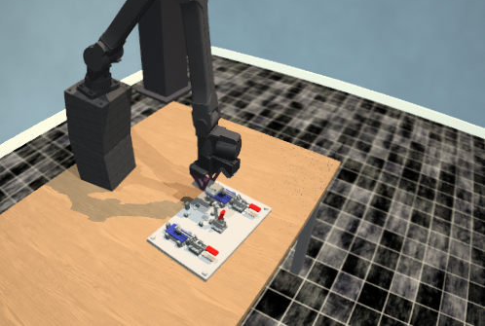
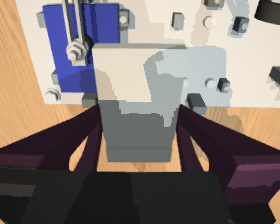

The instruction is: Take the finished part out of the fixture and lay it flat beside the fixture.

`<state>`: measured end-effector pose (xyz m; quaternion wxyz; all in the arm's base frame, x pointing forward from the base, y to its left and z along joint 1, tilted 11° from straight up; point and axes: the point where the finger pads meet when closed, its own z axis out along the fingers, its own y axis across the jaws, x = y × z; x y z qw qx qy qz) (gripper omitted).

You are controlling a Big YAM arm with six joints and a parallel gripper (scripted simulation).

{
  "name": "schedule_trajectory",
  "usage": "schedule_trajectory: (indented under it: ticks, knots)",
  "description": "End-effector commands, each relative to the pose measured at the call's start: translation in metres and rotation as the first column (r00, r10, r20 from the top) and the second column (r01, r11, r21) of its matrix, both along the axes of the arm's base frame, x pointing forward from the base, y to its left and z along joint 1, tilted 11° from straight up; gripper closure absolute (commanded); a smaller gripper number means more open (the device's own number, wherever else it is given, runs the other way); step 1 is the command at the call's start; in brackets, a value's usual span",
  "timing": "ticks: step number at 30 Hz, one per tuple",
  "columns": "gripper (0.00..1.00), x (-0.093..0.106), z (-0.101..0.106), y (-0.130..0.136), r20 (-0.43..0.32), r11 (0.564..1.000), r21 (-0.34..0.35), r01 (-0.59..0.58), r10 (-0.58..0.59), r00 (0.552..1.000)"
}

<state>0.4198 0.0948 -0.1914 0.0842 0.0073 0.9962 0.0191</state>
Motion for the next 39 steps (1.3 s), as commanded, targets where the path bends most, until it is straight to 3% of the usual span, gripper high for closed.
schedule_trajectory:
  ticks: [1,32,39]
  knots:
    - [1.0,0.008,0.003,0.019,0.008,1.0,0.005,0.014,-0.014,1.0]
    - [1.0,0.008,0.004,0.139,0.002,1.0,0.002,0.013,-0.013,1.0]
    - [1.0,0.012,0.005,0.15,0.004,1.0,0.003,0.023,-0.023,1.0]
